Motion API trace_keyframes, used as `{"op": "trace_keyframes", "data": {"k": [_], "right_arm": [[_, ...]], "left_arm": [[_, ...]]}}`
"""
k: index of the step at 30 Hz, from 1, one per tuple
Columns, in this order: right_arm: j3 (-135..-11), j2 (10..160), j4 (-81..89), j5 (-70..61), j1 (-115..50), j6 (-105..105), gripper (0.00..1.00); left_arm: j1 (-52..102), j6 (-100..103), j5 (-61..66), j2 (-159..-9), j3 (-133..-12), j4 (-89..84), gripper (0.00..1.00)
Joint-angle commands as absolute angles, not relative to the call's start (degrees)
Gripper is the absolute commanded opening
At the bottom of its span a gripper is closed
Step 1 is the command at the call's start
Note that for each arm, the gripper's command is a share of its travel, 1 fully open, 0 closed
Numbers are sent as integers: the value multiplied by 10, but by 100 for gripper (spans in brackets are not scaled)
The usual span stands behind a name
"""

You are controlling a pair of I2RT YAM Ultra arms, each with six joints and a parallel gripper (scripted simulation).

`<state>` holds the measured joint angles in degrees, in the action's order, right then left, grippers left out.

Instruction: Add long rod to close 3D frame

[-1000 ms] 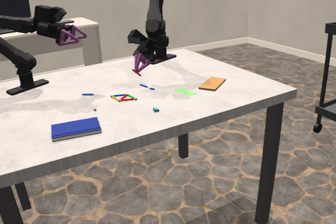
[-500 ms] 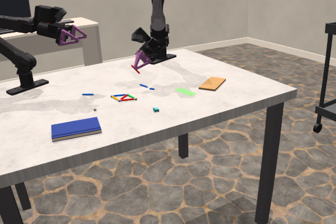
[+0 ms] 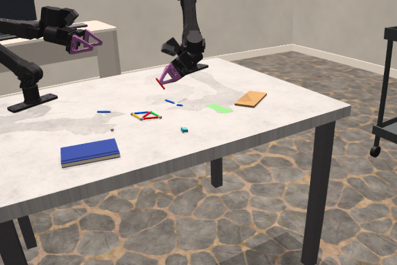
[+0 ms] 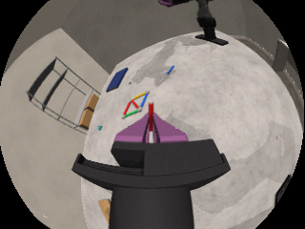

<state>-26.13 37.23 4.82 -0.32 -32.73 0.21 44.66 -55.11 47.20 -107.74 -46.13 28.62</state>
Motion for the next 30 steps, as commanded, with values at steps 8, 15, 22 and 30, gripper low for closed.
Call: {"op": "trace_keyframes", "data": {"k": [8,15,22,30], "right_arm": [[-263,360,58,-4,-324,1,100],[-263,360,58,-4,-324,1,100],[-263,360,58,-4,-324,1,100],[-263,360,58,-4,-324,1,100]], "left_arm": [[431,-550,526,-1106,-448,372,0],[431,-549,526,-1102,-447,374,0],[431,-548,525,-1102,-447,388,0],[428,-543,522,-1121,-419,404,0]]}}
